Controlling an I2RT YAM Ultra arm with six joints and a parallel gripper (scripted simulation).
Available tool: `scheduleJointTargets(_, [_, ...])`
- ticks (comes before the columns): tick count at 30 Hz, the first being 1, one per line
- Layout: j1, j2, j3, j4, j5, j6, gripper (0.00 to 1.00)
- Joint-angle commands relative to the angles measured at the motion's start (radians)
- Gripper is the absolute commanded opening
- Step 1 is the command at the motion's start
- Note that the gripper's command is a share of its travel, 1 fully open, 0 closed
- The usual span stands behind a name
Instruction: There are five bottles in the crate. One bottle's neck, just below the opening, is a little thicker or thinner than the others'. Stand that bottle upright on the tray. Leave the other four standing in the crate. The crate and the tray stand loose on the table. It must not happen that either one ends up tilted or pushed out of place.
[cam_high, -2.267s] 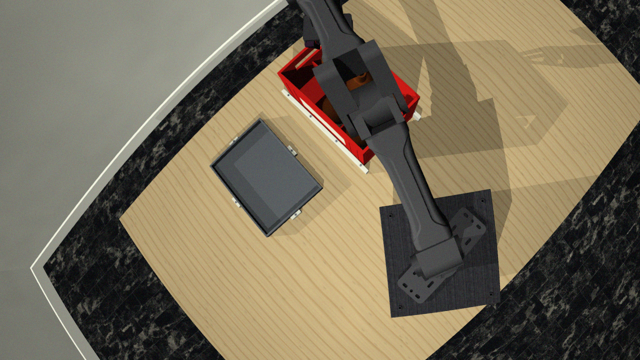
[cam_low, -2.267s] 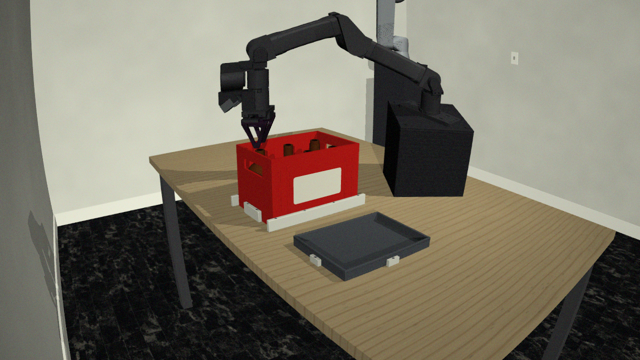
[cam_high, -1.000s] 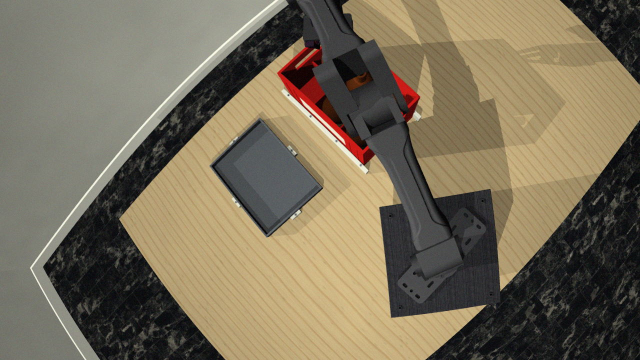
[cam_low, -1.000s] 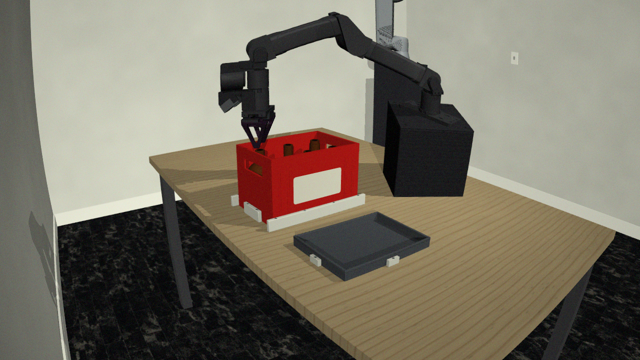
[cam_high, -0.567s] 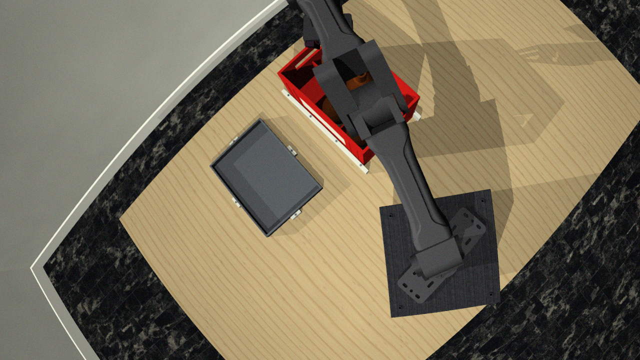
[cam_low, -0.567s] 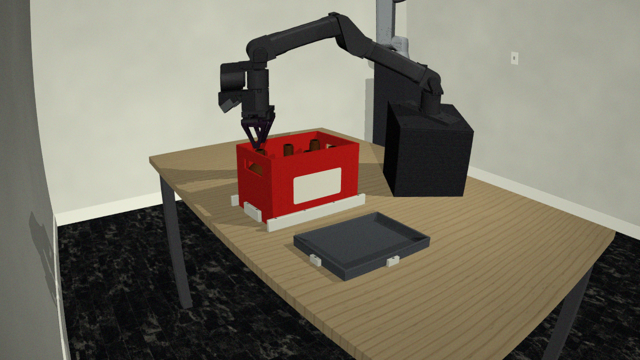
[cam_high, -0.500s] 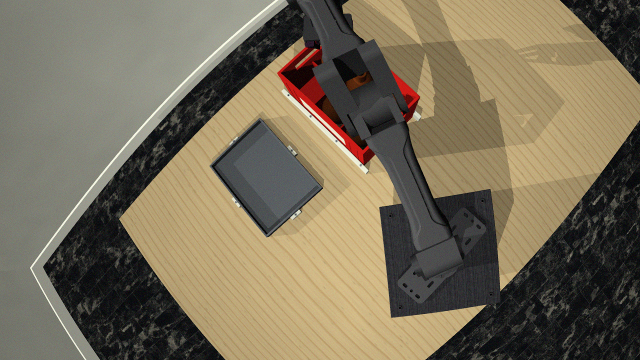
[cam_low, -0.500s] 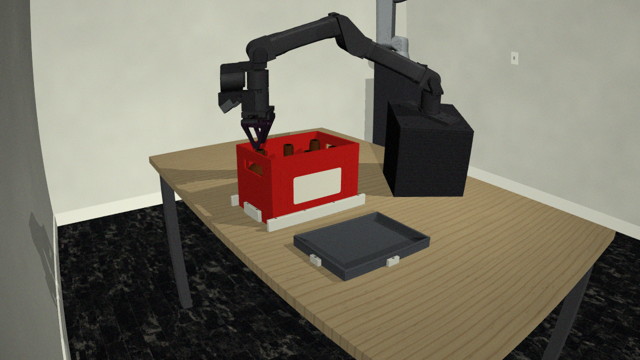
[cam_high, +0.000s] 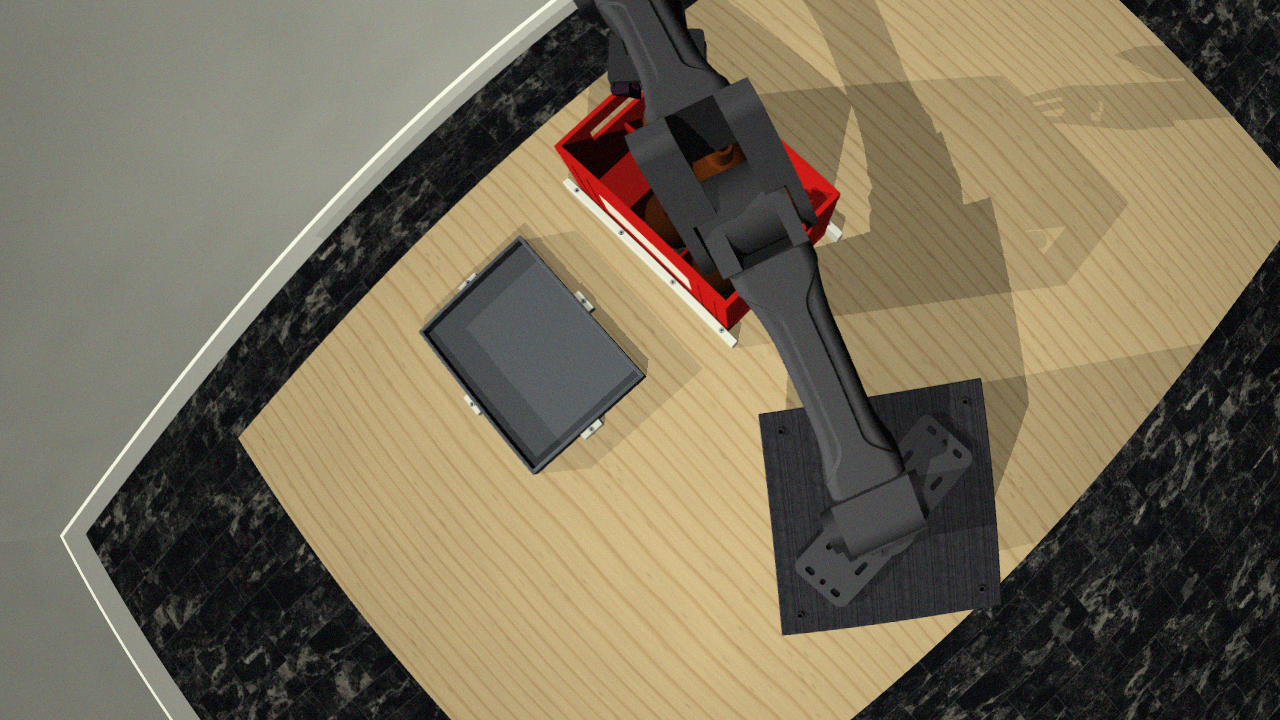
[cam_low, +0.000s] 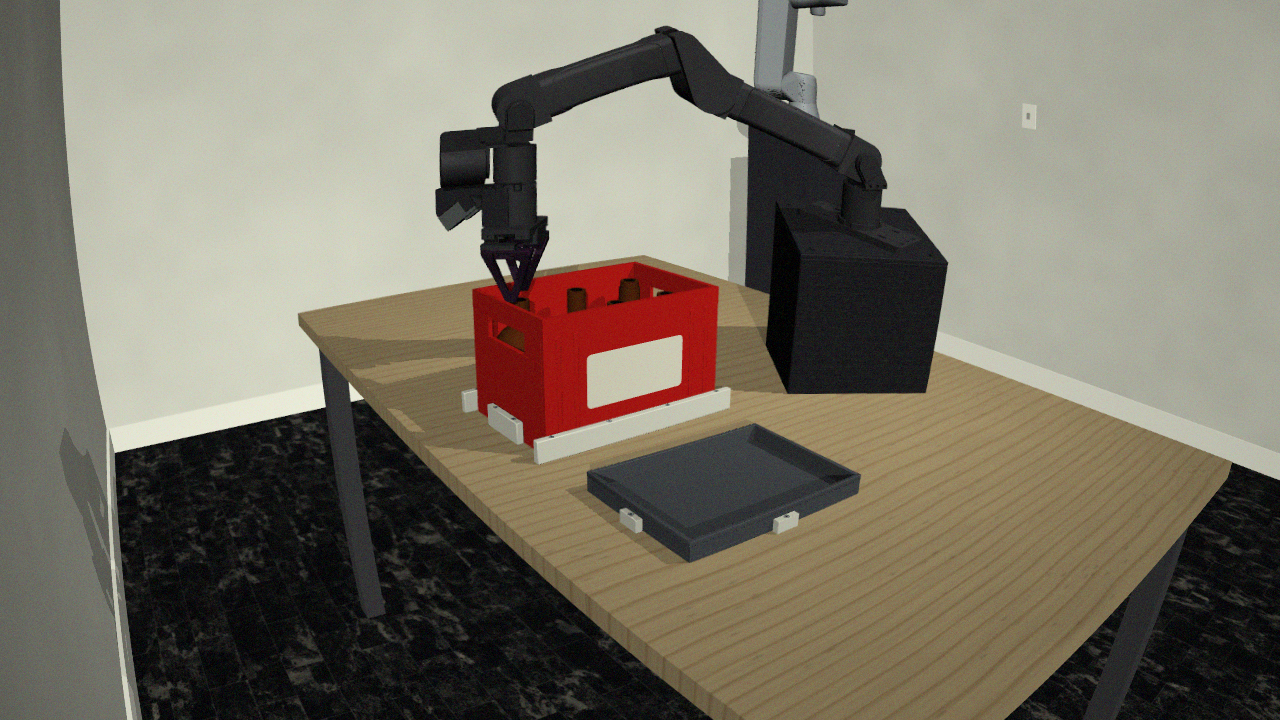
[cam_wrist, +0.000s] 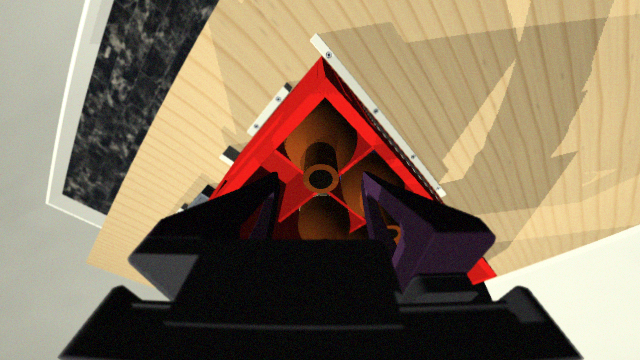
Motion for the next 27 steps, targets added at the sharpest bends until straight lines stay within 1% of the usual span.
scheduleJointTargets(1, [0.007,-0.004,-0.018,0.026,-0.003,0.008,0.61])
scheduleJointTargets(3, [0.007,-0.004,-0.018,0.026,-0.003,0.008,0.61])
scheduleJointTargets(4, [0.008,-0.023,0.007,0.032,-0.003,0.007,0.61])
scheduleJointTargets(6, [0.009,-0.014,-0.021,0.035,-0.003,0.009,0.61])
scheduleJointTargets(11, [0.004,0.015,-0.039,0.052,-0.002,0.011,0.61])
scheduleJointTargets(15, [0.010,-0.015,-0.030,0.062,-0.002,0.012,0.61])
scheduleJointTargets(26, [0.010,0.018,-0.052,0.078,-0.002,0.014,0.61])
scheduleJointTargets(27, [0.010,0.019,-0.036,0.080,-0.002,0.014,0.61])
